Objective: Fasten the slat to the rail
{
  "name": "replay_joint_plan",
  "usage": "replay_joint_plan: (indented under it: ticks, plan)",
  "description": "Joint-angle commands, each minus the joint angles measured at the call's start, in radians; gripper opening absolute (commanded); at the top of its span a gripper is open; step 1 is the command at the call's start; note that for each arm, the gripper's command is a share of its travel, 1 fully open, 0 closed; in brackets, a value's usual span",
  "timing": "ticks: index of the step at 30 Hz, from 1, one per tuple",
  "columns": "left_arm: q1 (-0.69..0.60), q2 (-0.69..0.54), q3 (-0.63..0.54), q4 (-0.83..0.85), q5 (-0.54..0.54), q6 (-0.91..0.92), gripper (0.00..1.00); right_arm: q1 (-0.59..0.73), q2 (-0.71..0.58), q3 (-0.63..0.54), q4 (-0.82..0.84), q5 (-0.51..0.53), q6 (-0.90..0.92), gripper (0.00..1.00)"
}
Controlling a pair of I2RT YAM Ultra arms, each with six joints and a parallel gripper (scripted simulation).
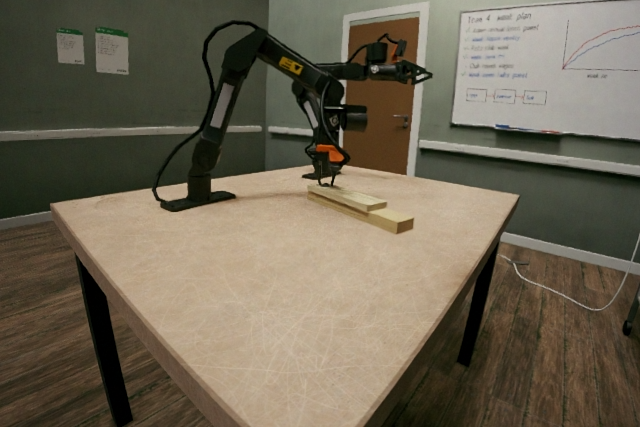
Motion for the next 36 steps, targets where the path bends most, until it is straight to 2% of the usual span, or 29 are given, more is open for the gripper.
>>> replay_joint_plan:
  ticks: [1,10,15,17,19,32,34,36]
  plan:
    - [0.0,-0.002,0.005,0.005,0.0,0.0,1.0,0.0,-0.006,0.005,0.001,0.0,0.0,0.34]
    - [0.0,-0.002,0.005,0.005,0.0,0.0,1.0,0.0,-0.007,0.005,0.0,0.001,-0.021,0.34]
    - [0.0,-0.002,0.005,0.005,0.0,0.0,1.0,0.006,-0.012,0.012,-0.013,0.017,-0.342,0.34]
    - [0.0,-0.002,0.005,0.005,0.0,0.0,1.0,0.006,-0.012,0.012,-0.013,0.017,-0.342,0.34]
    - [0.0,-0.002,0.005,0.005,0.0,0.0,1.0,0.007,-0.015,0.016,-0.013,0.015,-0.495,0.34]
    - [0.0,-0.002,0.005,0.005,0.0,0.0,1.0,0.01,-0.019,0.024,-0.024,0.02,-1.082,0.34]
    - [0.0,-0.002,0.005,0.005,0.0,0.0,1.0,0.01,-0.019,0.024,-0.024,0.02,-1.082,0.34]
    - [0.0,-0.002,0.005,0.005,0.0,0.0,1.0,0.011,-0.018,0.026,-0.027,0.021,-1.237,0.34]
